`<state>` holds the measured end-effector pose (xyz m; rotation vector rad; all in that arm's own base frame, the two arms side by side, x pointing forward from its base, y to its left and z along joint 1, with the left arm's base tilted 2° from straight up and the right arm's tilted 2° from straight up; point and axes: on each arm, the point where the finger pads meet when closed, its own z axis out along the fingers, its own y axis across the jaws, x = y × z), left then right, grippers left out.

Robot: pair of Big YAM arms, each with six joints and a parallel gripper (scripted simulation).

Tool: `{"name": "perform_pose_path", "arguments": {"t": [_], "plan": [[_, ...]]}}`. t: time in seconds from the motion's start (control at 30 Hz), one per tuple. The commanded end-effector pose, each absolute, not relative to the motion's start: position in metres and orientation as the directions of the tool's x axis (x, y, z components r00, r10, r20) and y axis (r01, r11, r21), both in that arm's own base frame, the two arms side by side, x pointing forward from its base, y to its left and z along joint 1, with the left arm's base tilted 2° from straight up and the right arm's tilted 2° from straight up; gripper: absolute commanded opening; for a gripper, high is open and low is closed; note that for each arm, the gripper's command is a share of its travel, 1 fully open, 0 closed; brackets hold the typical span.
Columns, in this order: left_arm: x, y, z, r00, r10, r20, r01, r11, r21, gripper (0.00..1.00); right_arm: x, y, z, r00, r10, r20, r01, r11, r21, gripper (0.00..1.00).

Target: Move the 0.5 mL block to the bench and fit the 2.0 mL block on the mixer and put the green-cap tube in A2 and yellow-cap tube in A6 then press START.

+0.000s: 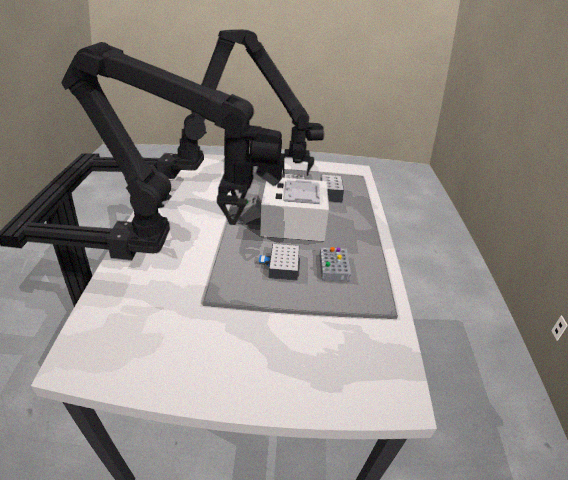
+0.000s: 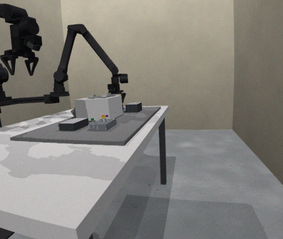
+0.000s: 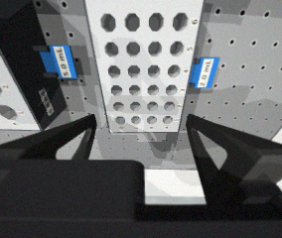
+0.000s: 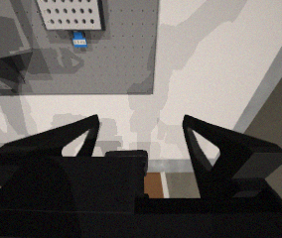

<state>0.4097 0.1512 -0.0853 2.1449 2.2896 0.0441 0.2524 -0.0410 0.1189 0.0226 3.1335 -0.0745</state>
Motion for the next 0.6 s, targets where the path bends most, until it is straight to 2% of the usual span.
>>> {"name": "perform_pose_path", "arguments": {"t": [0.0,0.57], "plan": [[0.425,0.159,-0.074,-0.083,0.996,0.022,0.995,0.081,0.062,1.00,0.255,-0.043,0.120,-1.000,0.014,-0.024,0.016,0.998,-0.053,1.00],[0.415,0.153,-0.073,-0.077,0.997,0.022,0.995,0.075,0.060,1.00,0.272,-0.046,0.137,-0.997,0.018,-0.069,0.022,0.998,-0.057,1.00]]}}
